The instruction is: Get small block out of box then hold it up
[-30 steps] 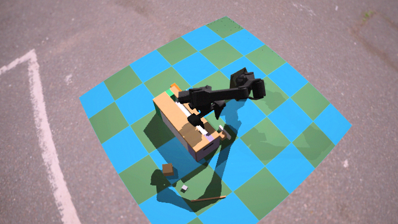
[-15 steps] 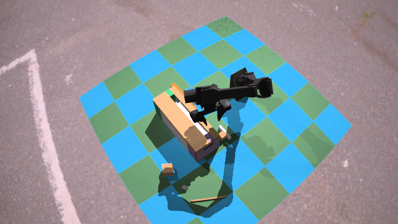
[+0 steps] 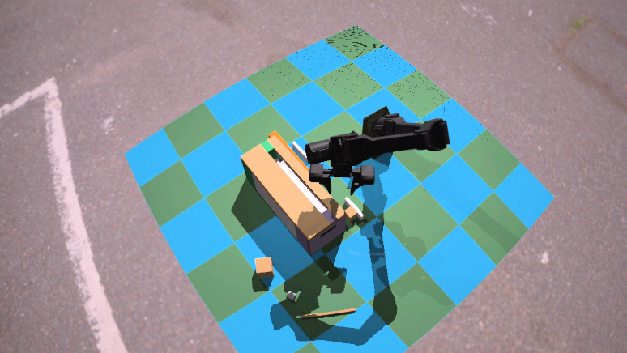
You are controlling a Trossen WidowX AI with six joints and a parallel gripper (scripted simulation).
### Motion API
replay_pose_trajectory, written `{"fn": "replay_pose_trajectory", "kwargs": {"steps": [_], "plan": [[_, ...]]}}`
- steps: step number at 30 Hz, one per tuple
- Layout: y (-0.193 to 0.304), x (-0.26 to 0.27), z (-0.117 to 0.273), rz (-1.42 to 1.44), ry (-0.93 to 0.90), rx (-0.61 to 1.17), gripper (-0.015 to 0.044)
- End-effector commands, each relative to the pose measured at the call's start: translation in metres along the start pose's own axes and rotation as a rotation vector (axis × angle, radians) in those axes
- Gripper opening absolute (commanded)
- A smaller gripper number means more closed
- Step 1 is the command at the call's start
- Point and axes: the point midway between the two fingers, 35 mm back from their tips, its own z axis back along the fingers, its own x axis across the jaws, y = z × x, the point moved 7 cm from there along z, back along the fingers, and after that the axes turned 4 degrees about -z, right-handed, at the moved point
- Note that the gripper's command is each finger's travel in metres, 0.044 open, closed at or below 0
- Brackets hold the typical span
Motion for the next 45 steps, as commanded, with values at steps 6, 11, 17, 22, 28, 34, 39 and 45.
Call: {"fn": "replay_pose_trajectory", "kwargs": {"steps": [6,11,17,22,28,34,39,45], "plan": [[-0.007,-0.044,0.004,-0.682,-0.181,0.164,0.0285],[-0.008,-0.045,0.004,-0.745,-0.181,0.18,0.0285],[-0.008,-0.045,0.004,-0.745,-0.181,0.18,0.0285],[-0.008,-0.045,0.004,-0.745,-0.181,0.18,0.0285],[-0.008,-0.045,0.004,-0.745,-0.181,0.18,0.0285],[-0.009,-0.045,-0.005,-0.27,-0.215,0.113,0.0285],[-0.011,-0.045,-0.014,0.259,-0.235,0.037,0.0285],[-0.014,-0.046,-0.025,0.86,-0.236,-0.051,0.0285]]}}
